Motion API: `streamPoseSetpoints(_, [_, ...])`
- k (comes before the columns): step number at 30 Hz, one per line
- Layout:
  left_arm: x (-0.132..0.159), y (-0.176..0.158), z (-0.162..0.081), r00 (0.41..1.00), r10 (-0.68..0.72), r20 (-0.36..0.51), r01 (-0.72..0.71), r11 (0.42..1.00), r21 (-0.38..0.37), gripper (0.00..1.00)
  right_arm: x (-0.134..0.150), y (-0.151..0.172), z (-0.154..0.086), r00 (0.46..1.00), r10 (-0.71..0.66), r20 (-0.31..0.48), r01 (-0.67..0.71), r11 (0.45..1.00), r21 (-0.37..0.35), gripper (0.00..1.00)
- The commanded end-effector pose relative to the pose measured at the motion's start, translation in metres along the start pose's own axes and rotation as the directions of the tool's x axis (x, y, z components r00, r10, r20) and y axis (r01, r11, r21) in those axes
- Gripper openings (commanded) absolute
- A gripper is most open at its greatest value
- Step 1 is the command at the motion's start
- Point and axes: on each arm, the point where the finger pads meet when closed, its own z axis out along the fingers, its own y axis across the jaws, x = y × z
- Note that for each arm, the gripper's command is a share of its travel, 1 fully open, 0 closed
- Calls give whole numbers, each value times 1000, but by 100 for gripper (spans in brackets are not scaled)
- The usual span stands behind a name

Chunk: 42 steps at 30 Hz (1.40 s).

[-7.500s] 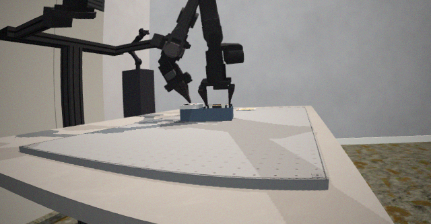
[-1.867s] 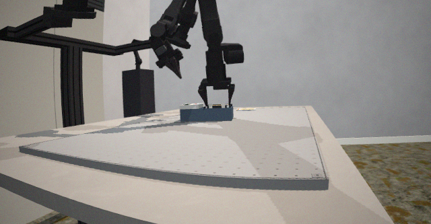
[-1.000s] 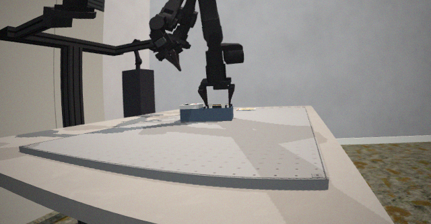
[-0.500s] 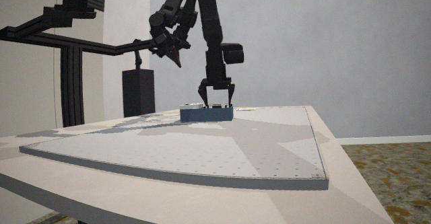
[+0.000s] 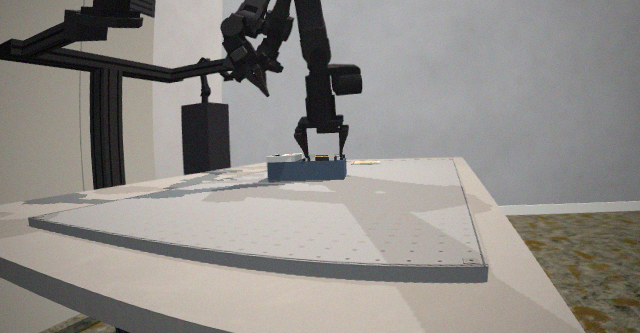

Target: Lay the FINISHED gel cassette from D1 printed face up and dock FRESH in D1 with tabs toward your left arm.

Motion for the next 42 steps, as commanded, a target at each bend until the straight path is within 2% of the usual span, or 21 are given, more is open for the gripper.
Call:
streamPoseSetpoints(1, [-7, 3, -17, 1000, -11, 22, 11, 1000, -4, 0, -3, -3, -2, 1000, -2, 8, 2, 1000, 8, 0])
streamPoseSetpoints(9, [-7, 3, -17, 1000, -11, 22, 11, 1000, -4, 0, -3, -3, -2, 1000, -2, 8, 2, 1000, 8, 0])
streamPoseSetpoints(18, [-8, 11, -30, 1000, -11, 22, 11, 1000, -4, 0, -3, -3, -2, 1000, -2, 8, 2, 1000, 8, 0])
streamPoseSetpoints(27, [-8, 11, -30, 1000, -11, 22, 11, 1000, -4, 0, -3, -3, -2, 1000, -2, 8, 2, 1000, 8, 0])
streamPoseSetpoints(36, [-9, 19, -44, 1000, -11, 22, 11, 1000, -4, 0, -3, -3, -2, 1000, -2, 8, 2, 1000, 8, 0])
streamPoseSetpoints(42, [-9, 19, -44, 1000, -11, 22, 11, 1000, -4, 0, -3, -3, -2, 1000, -2, 8, 2, 1000, 8, 0])
